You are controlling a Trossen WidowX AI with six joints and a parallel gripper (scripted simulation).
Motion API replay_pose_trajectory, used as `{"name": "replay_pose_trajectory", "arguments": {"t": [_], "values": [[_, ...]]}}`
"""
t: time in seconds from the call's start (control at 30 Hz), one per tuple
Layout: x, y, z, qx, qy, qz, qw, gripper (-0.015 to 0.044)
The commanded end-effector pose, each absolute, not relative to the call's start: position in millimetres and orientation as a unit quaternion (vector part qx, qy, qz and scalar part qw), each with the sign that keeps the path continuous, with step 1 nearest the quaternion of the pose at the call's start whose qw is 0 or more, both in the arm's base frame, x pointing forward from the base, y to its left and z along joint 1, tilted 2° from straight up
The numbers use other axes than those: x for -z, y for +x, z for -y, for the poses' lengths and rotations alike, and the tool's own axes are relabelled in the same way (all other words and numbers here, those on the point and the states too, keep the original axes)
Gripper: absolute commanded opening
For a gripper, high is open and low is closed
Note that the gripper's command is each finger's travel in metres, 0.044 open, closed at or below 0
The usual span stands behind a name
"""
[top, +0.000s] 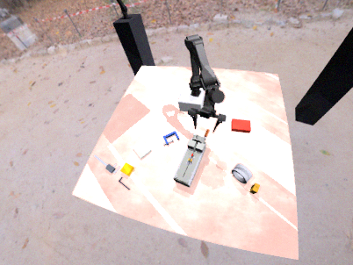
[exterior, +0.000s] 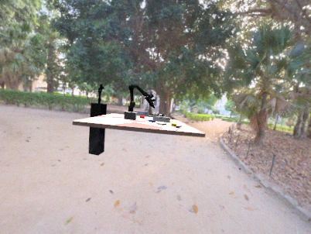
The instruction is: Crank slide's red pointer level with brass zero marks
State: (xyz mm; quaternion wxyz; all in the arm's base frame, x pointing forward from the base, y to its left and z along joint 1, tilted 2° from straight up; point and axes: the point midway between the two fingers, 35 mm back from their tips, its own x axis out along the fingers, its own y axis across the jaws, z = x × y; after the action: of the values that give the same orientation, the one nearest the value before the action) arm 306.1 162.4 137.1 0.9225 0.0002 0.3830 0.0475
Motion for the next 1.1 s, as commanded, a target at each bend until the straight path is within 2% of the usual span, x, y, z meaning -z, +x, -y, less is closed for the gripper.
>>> {"name": "replay_pose_trajectory", "arguments": {"t": [0.0,0.17,0.67,1.07], "values": [[-136.4,289.1,-164.3,-0.024,0.012,-0.376,0.926,0.0440],[-137.5,272.5,-166.0,-0.003,0.027,-0.364,0.931,0.0440],[-73.9,275.2,-169.4,-0.002,0.026,-0.364,0.931,0.0440],[-56.8,276.7,-171.1,-0.002,0.026,-0.364,0.931,0.0440]]}}
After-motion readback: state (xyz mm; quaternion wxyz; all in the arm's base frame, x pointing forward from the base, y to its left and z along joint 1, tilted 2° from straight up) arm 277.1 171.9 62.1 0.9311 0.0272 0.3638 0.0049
